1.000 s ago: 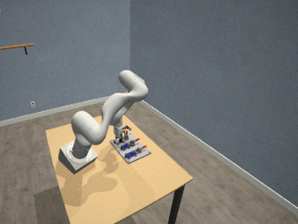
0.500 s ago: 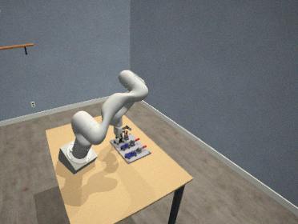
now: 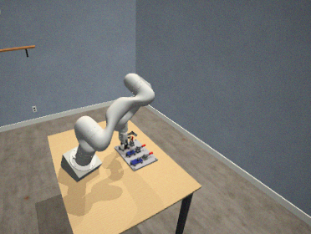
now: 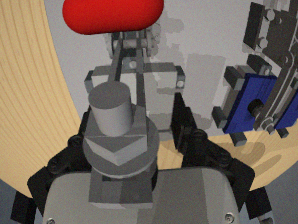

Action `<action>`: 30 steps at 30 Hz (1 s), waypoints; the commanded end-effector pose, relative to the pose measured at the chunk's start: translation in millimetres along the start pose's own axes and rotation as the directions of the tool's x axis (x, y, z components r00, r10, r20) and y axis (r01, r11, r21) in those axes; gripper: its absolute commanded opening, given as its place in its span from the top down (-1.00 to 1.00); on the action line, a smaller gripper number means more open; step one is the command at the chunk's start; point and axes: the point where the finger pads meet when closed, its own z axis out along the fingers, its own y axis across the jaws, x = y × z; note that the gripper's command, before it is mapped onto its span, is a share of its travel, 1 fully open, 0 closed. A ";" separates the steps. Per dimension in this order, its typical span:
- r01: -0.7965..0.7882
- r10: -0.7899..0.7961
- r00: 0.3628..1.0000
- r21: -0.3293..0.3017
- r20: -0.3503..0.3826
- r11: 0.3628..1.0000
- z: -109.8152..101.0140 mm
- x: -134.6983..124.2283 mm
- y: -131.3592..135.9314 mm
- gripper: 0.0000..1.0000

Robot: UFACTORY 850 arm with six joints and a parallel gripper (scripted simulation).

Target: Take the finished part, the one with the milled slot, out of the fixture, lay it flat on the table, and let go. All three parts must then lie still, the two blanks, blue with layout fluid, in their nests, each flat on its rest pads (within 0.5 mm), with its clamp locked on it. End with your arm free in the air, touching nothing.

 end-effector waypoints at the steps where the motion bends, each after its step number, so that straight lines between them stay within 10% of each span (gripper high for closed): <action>1: 0.000 0.000 1.000 0.001 -0.001 1.000 -0.5 0.6 -0.3 1.00; 30: 0.000 0.000 1.000 0.001 -0.001 1.000 -20.0 0.6 -0.3 1.00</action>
